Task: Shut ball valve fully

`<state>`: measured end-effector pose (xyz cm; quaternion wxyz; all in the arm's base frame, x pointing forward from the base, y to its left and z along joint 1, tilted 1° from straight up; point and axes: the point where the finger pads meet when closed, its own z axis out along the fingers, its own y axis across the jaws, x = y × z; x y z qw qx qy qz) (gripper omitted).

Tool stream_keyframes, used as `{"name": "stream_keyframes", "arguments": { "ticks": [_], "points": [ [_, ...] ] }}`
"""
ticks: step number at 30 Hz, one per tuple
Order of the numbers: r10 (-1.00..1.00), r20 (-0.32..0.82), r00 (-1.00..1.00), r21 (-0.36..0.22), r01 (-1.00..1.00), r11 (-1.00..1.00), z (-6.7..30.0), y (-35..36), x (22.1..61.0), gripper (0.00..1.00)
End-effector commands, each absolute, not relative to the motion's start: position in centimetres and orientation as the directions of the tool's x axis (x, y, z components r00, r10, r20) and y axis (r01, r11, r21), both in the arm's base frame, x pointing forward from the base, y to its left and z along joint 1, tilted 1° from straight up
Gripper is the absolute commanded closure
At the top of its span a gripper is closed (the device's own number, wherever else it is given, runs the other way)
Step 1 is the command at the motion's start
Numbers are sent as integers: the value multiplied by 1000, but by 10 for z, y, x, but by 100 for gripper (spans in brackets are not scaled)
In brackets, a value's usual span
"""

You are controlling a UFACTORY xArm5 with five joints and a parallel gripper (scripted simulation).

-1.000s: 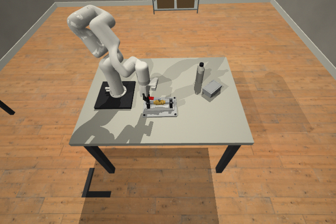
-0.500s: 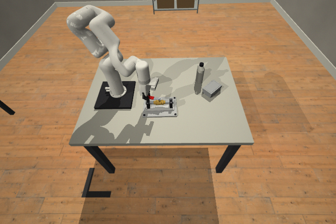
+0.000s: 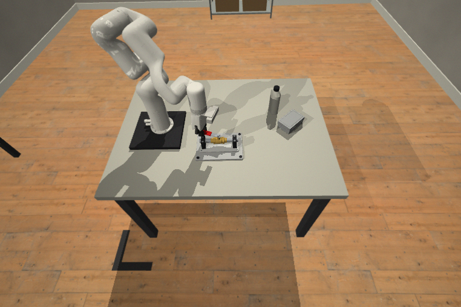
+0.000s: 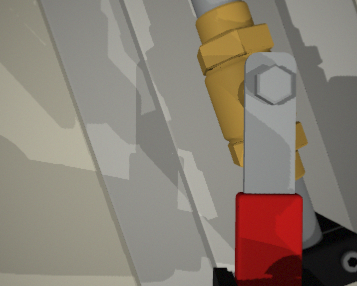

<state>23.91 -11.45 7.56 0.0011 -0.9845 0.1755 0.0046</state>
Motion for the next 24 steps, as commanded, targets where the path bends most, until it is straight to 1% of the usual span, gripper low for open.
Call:
{"name": "stream_keyframes", "arguments": {
  "ticks": [1,24],
  "points": [
    [-357,-7,934,-1,-357,-934,76,-114,240,100],
    [-487,-7,873,1,-487,-873,77,-103,245,100]
  ]
}}
